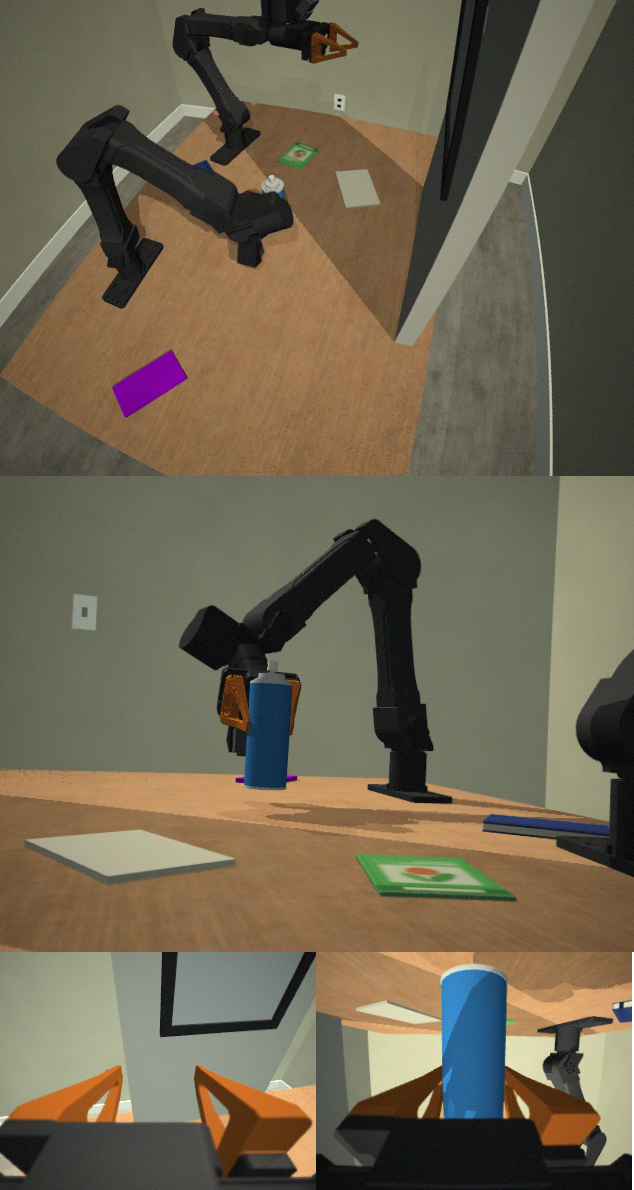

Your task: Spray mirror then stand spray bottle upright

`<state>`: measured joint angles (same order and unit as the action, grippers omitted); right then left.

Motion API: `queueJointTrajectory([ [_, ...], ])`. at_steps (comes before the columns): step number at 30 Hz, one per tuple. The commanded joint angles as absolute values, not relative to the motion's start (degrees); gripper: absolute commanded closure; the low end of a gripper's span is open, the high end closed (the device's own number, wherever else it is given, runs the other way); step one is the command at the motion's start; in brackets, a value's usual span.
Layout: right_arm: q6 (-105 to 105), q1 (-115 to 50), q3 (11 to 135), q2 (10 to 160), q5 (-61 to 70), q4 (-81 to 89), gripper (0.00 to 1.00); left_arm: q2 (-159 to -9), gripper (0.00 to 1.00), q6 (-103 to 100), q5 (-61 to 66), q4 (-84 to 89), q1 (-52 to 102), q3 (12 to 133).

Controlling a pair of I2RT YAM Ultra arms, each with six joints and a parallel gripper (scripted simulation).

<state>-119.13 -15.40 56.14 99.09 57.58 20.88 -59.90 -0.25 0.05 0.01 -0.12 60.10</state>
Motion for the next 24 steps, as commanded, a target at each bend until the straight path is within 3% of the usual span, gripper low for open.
queueJointTrajectory([
  [1,-118.68,-16.04,58.78,96.91,59.21,22.92,1.0,-59.86,0.36,-0.02,-0.2,-0.12,0.19,62.02],
  [16,-117.66,-14.52,64.16,96.03,58.95,26.99,1.0,-59.86,0.36,-0.02,-0.2,-0.12,0.19,62.02],
  [24,-115.8,-14.07,76.22,99.8,57.73,35.63,1.0,-59.86,0.36,-0.02,-0.2,-0.12,0.19,62.02],
])
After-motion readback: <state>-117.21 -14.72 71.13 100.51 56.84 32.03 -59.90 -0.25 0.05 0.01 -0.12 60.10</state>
